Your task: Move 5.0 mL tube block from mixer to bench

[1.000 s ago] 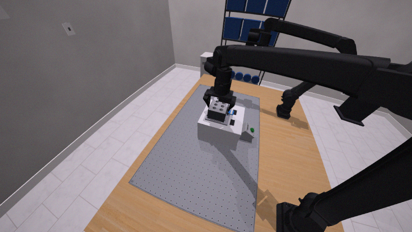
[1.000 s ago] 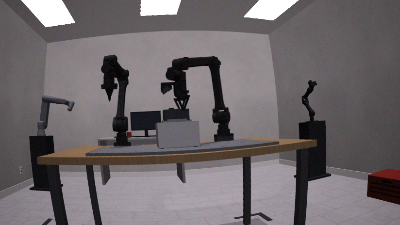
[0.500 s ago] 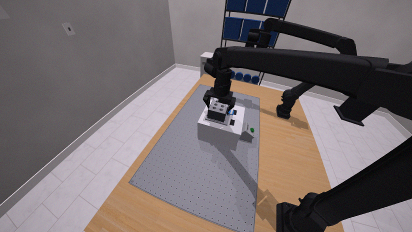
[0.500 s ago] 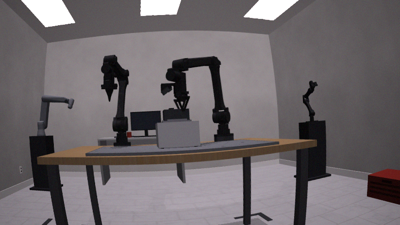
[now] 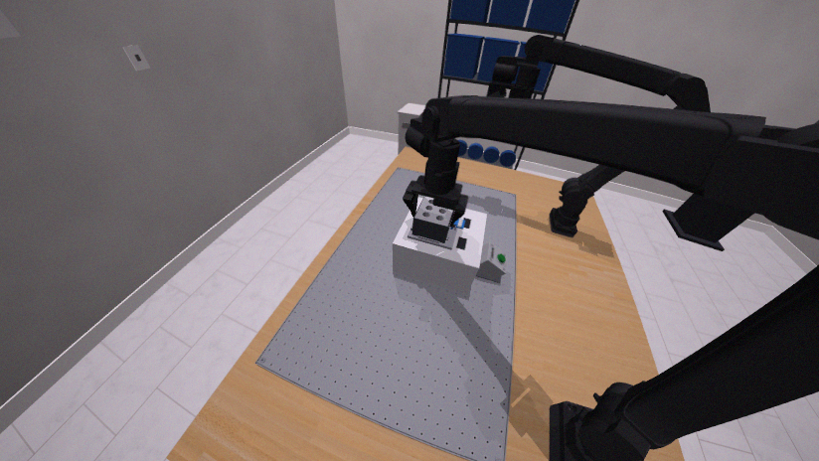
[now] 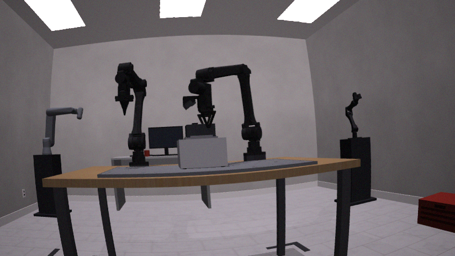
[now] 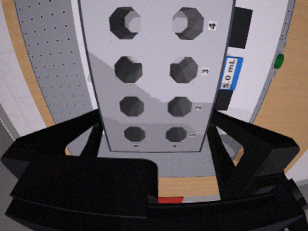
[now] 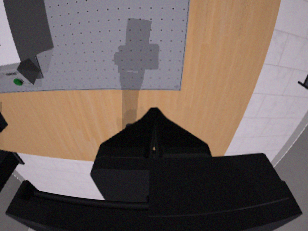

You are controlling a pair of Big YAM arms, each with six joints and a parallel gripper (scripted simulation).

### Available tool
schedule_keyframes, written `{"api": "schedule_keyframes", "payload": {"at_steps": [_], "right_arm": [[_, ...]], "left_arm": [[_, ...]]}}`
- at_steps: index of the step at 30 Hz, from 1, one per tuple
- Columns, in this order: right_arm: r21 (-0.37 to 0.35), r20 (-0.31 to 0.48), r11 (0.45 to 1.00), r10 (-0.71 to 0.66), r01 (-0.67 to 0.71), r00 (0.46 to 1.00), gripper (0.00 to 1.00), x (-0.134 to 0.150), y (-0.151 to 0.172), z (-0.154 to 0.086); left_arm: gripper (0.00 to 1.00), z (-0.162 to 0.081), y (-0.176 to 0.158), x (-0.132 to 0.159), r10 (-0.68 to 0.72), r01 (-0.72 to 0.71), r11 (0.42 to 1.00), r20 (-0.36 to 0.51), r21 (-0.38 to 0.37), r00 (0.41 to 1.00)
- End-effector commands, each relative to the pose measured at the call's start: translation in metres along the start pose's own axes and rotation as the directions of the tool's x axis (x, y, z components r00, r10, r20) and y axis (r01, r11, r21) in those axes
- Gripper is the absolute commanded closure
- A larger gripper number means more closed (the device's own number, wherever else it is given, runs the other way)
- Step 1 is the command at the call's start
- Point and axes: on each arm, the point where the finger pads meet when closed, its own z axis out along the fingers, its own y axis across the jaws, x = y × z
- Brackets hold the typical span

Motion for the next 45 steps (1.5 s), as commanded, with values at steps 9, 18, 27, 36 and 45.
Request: {"api": "schedule_keyframes", "payload": {"at_steps": [9,18,27,36,45], "right_arm": [[0.003,0.046,1.0,0.0,0.0,0.999,1.0,-0.014,-0.003,-0.018],[0.005,0.061,1.0,0.001,-0.001,0.998,1.0,-0.011,-0.003,-0.023],[0.004,0.055,1.0,0.002,-0.002,0.999,1.0,-0.011,-0.003,-0.021],[0.003,0.044,1.0,0.003,-0.003,0.999,1.0,-0.013,-0.004,-0.018],[0.004,0.052,1.0,0.003,-0.004,0.999,1.0,-0.011,-0.004,-0.021]], "left_arm": [[0.0,-0.019,0.008,-0.001,0.001,0.0,0.999,0.029,-0.035,1.0],[0.0,-0.014,0.016,-0.007,0.001,0.0,0.999,0.03,-0.036,1.0],[1.0,-0.01,0.017,-0.008,0.001,0.0,1.0,0.026,-0.031,1.0],[1.0,-0.01,0.017,-0.008,0.001,0.0,1.0,0.026,-0.031,1.0],[1.0,-0.01,0.017,-0.008,0.001,0.0,1.0,0.026,-0.031,1.0]]}}
